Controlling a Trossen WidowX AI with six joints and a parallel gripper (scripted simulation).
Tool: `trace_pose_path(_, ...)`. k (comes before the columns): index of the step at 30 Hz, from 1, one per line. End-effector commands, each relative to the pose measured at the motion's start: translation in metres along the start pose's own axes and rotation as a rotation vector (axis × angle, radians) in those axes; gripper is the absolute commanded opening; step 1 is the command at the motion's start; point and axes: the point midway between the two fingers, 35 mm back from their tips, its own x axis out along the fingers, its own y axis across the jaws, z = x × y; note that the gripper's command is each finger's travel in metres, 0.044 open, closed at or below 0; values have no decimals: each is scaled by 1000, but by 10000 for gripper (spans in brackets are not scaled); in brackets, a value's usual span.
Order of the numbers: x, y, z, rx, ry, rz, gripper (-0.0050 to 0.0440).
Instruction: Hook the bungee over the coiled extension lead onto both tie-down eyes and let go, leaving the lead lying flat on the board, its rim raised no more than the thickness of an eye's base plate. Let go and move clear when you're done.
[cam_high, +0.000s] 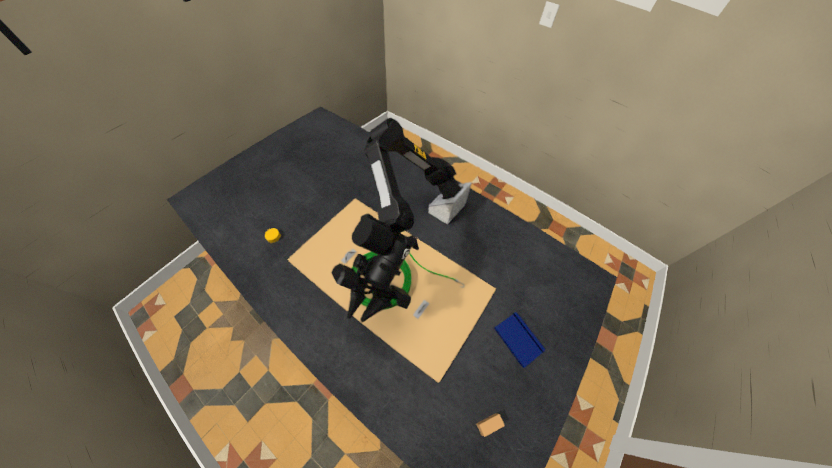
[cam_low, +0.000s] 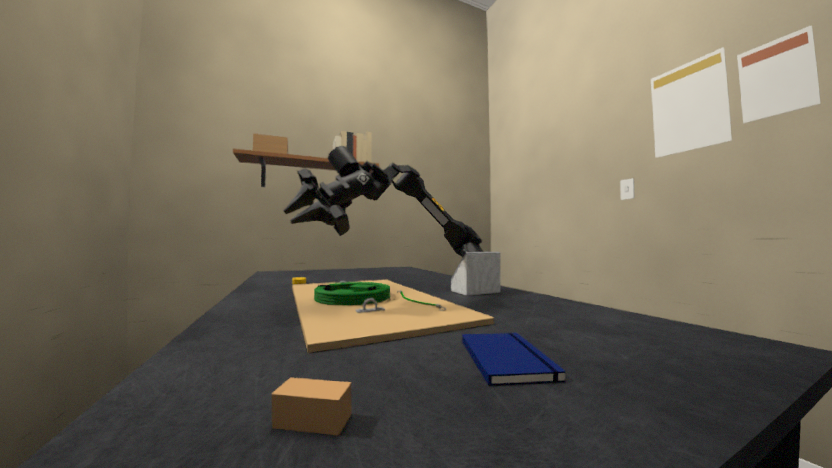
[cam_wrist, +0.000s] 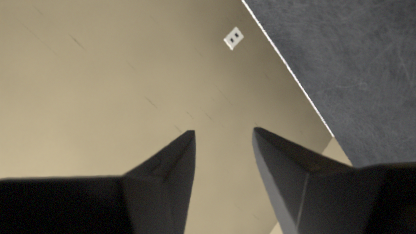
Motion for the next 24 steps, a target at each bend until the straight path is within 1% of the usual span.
trace_pose_path(1,-5,-15,-15,-17,27,-60,150)
trace_pose_path(7,-14,-54,-26,-76,42,-186,150)
trace_pose_path(9,-14,-54,-26,-76,42,-186,150)
trace_pose_path(11,-18,-68,-28,-96,44,-227,150)
trace_pose_path(24,-53,-146,-32,-236,23,-487,150)
